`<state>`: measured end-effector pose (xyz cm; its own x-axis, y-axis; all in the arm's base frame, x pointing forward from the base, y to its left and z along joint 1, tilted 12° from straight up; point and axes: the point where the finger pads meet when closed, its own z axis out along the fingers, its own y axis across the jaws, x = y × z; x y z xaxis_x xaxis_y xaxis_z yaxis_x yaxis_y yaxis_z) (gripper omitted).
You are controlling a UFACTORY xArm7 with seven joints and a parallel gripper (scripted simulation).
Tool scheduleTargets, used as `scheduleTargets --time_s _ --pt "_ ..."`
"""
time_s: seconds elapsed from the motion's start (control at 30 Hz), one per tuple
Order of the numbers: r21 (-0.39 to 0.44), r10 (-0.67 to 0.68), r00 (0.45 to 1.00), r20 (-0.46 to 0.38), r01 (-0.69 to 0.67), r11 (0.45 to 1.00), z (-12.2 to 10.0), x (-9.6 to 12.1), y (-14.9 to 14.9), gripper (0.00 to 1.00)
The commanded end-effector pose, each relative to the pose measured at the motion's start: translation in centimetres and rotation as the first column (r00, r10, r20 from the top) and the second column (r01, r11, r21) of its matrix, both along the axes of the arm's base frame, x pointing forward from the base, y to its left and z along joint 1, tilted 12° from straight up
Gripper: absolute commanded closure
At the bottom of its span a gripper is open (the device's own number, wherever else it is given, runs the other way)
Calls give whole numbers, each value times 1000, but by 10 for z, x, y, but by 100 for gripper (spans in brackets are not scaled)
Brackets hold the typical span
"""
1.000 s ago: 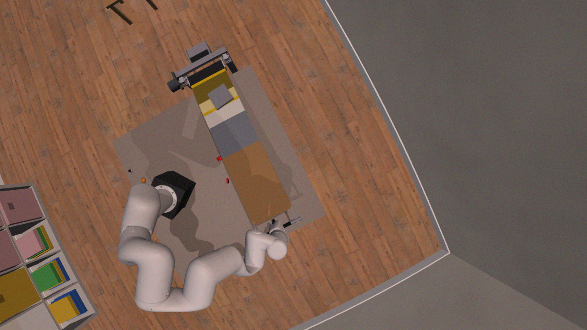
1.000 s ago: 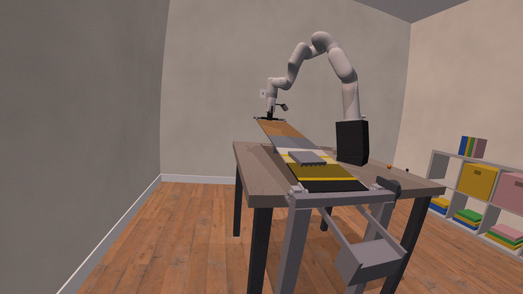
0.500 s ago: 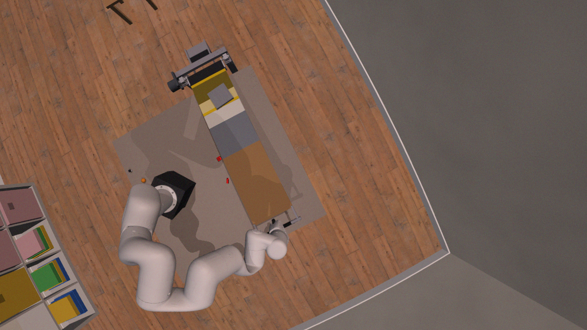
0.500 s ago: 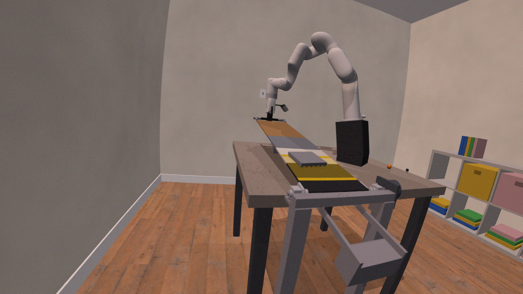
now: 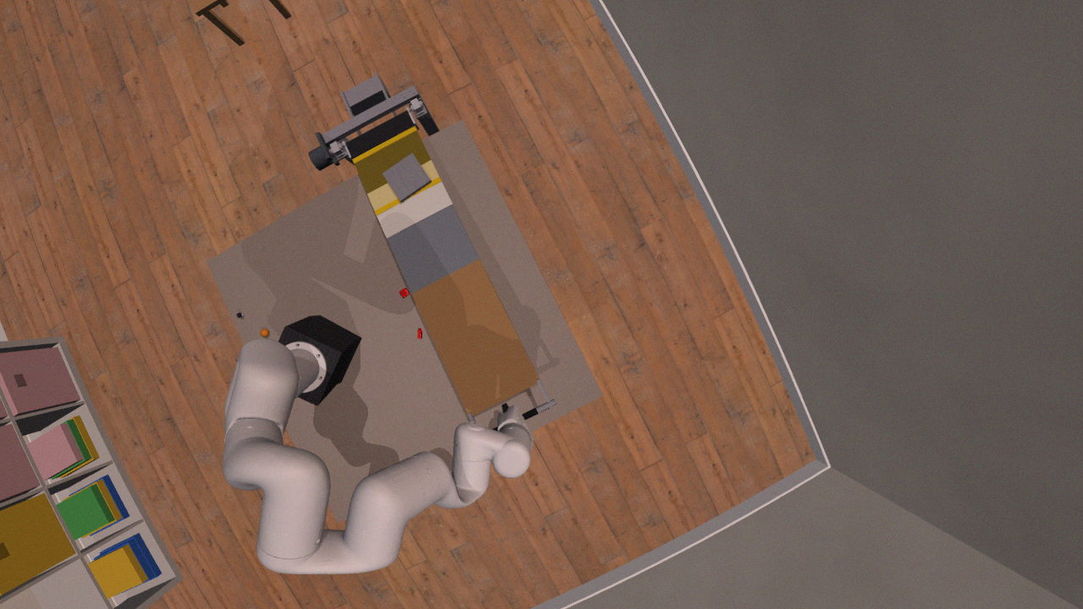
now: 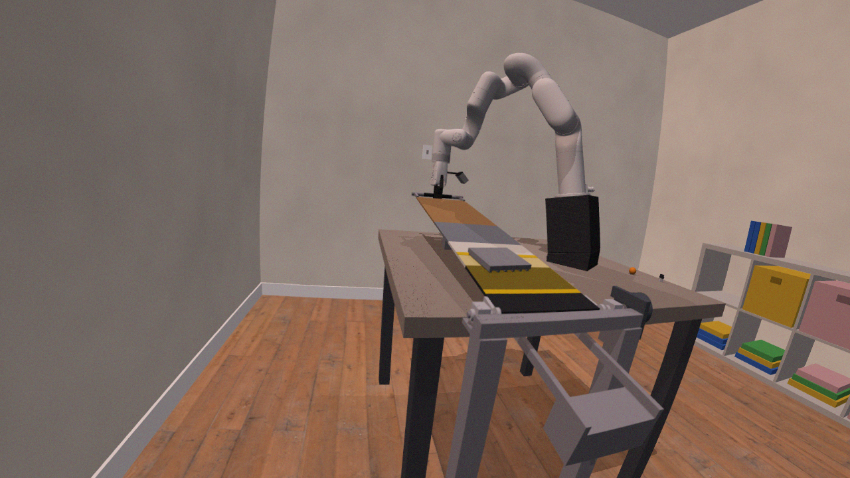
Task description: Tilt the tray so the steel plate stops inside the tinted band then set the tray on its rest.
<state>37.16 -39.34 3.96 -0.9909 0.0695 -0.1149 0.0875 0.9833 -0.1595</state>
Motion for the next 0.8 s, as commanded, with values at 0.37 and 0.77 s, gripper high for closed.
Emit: scheduleTargets --time_s 0.37,0.77 --pt "-4 0 1000 3 0 1000 6 1 0 100" --pt "-4 0 1000 3 0 1000 1 1 -2 100"
